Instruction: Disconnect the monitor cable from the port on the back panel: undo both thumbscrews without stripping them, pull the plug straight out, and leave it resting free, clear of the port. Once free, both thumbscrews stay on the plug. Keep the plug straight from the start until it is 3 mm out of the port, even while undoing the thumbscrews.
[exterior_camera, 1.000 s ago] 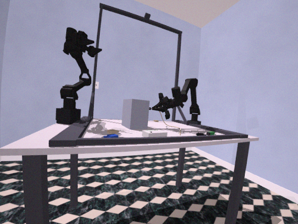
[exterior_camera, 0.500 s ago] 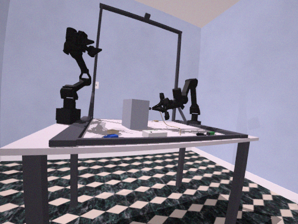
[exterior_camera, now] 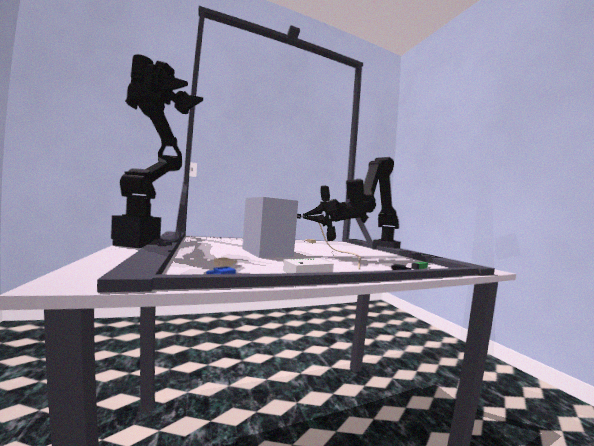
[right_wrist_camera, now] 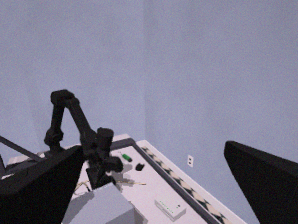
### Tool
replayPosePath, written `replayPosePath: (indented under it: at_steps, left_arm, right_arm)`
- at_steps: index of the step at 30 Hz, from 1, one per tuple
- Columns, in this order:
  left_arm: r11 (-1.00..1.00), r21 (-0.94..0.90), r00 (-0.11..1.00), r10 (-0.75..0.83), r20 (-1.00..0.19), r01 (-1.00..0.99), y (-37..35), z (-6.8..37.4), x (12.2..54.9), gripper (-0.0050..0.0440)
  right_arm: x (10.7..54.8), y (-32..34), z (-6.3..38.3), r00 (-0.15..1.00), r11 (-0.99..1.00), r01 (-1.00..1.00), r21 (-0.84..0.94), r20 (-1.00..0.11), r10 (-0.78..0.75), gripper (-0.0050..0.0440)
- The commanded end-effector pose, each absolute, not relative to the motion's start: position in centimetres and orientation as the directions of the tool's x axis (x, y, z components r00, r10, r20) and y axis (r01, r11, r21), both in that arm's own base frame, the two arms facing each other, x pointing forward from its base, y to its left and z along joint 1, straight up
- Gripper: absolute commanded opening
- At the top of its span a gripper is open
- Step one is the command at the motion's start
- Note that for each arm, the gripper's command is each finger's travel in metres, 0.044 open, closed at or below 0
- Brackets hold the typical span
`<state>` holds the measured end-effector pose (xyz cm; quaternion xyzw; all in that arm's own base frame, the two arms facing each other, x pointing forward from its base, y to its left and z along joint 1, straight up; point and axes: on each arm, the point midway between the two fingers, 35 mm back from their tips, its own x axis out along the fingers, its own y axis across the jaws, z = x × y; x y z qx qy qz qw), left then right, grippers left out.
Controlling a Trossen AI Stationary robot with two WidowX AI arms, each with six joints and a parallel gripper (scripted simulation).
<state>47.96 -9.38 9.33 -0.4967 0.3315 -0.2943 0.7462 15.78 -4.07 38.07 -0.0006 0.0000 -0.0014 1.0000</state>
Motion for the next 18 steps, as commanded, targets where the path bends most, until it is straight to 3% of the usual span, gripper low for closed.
replayPosePath:
  at_steps: [1, 18]
  left_arm:
    - [0.284, -0.951, 0.612, -0.776, -0.156, 0.118, -9.31, 10.25, 48.26, 0.0000]
    - [0.150, -0.986, 0.604, -0.794, -0.076, 0.074, -9.25, 9.93, 48.27, 0.0000]
  right_arm:
    - [15.76, -3.94, 38.33, 1.000, 1.000, 0.000, -0.005, 0.001, 0.000, 0.0440]
    - [15.76, -3.94, 38.33, 1.000, 1.000, 0.000, -0.005, 0.001, 0.000, 0.0440]
